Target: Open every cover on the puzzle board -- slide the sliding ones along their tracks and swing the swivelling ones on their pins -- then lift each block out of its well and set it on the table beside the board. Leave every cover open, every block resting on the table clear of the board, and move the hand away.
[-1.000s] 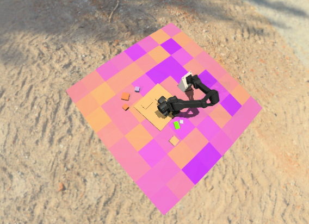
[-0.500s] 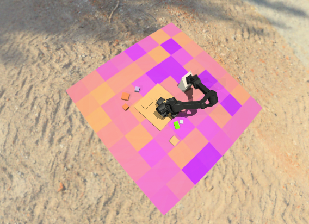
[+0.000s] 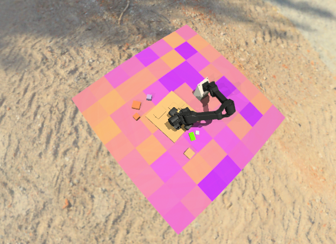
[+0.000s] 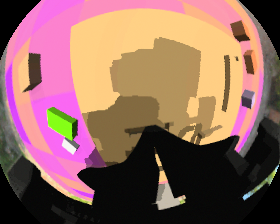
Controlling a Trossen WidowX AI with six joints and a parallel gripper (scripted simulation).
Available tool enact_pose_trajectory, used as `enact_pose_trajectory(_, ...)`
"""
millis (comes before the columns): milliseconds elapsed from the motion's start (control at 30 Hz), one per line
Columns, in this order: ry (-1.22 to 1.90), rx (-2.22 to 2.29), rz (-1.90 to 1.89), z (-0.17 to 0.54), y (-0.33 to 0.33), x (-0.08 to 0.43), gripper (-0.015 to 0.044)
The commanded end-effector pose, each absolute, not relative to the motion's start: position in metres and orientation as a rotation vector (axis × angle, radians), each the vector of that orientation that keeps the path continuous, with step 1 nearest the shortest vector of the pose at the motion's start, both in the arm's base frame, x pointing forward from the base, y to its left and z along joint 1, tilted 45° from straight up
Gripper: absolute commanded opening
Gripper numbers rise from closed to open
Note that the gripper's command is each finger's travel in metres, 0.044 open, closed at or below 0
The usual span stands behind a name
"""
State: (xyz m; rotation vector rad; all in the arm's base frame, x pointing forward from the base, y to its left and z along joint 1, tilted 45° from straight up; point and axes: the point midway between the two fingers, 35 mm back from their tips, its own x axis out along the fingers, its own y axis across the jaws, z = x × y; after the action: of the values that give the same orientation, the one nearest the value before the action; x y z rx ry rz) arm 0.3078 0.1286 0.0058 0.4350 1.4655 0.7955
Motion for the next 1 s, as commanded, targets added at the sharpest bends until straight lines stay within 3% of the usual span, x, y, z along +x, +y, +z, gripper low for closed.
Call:
enact_pose_trajectory(0,1.463,0.441,0.798,0.007,0.13,0.313,0.0)
enact_pose_trajectory(967,1.461,0.441,0.798,0.01,0.137,0.341,0.0)
